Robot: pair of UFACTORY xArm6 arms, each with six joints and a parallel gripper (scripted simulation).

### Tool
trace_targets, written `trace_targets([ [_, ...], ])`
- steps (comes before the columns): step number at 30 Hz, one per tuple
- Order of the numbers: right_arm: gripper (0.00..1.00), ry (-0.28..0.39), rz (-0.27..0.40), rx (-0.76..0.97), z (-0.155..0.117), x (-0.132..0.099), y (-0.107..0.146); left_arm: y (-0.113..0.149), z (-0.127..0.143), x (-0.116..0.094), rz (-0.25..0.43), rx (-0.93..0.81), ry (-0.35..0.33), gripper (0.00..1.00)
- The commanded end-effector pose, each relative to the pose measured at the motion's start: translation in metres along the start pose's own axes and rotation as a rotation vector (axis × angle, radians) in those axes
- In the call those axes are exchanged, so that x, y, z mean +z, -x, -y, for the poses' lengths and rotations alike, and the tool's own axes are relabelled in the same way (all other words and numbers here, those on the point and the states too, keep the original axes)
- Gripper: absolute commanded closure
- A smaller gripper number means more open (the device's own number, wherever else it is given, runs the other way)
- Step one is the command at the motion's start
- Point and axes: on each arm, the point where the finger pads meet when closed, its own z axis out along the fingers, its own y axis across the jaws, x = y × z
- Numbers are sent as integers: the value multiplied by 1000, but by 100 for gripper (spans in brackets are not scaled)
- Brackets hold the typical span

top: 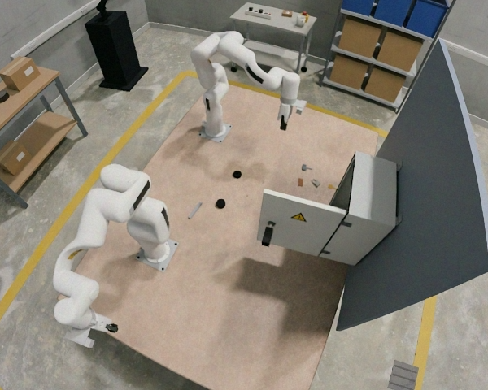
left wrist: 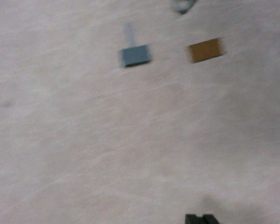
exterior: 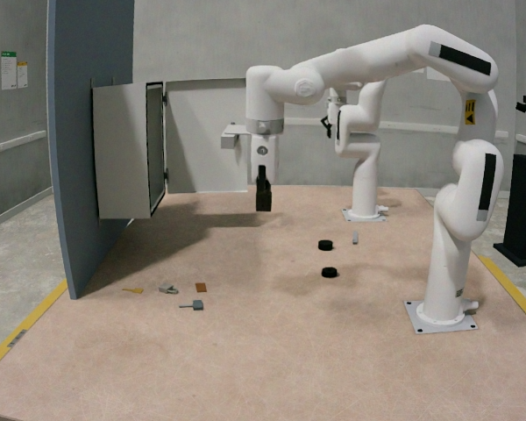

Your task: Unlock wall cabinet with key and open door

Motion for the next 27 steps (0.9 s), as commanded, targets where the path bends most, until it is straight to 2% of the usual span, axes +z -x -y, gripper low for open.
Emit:
trace_targets([
  [1, 9, 0, -3, 0, 0, -1, -1, 17, 40, -2, 25, -22, -118, 100],
  [3, 9, 0, -3, 0, 0, -1, -1, 22, 51, -2, 33, -30, -152, 100],
  [7, 9, 0, -3, 0, 0, -1, -1, 24, 55, -3, 36, -33, -164, 100],
  [14, 9, 0, -3, 0, 0, -1, -1, 17, 45, -2, 26, -18, -136, 100],
  [27, 9, 0, -3, 0, 0, -1, -1, 17, 44, -2, 26, -17, -133, 100],
])
